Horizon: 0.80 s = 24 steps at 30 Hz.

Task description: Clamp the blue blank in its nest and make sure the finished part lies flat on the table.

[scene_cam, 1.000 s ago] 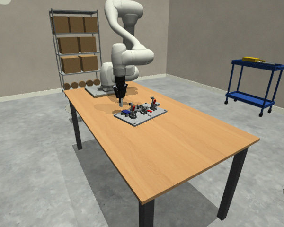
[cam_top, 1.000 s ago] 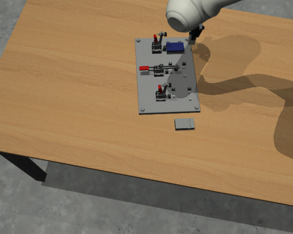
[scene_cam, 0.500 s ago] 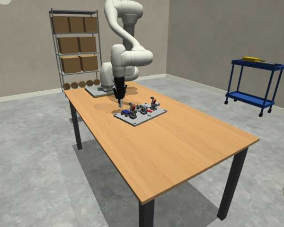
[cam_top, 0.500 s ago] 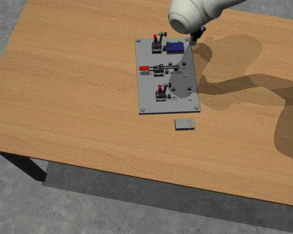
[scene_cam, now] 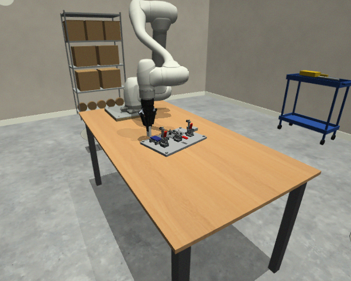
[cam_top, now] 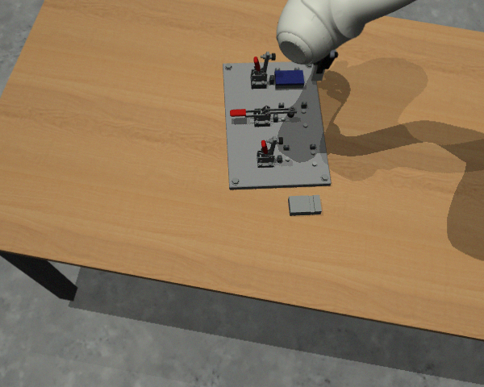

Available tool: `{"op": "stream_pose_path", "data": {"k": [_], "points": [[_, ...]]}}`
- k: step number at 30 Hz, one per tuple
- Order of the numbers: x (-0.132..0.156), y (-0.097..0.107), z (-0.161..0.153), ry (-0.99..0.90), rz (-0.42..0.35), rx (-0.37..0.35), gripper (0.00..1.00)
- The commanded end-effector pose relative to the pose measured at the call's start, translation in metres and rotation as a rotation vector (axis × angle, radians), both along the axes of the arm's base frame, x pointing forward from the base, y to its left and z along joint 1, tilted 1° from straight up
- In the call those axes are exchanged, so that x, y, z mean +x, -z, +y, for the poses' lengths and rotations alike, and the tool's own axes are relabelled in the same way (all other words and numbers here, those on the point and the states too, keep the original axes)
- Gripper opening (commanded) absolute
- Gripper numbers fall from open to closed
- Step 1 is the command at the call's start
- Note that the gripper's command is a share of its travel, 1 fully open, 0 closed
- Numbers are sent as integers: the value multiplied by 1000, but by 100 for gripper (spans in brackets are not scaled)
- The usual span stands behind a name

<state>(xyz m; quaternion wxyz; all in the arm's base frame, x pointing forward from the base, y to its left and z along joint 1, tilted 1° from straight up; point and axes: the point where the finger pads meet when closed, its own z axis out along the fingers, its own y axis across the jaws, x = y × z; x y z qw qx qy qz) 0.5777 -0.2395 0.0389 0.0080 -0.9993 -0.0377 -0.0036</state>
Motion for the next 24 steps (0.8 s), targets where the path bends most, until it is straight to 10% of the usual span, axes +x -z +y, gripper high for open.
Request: {"op": "stream_pose_path", "data": {"k": [1, 24], "points": [[-2, 4, 0, 1, 2, 6, 0], [-3, 7, 0, 0, 2, 5, 0]]}}
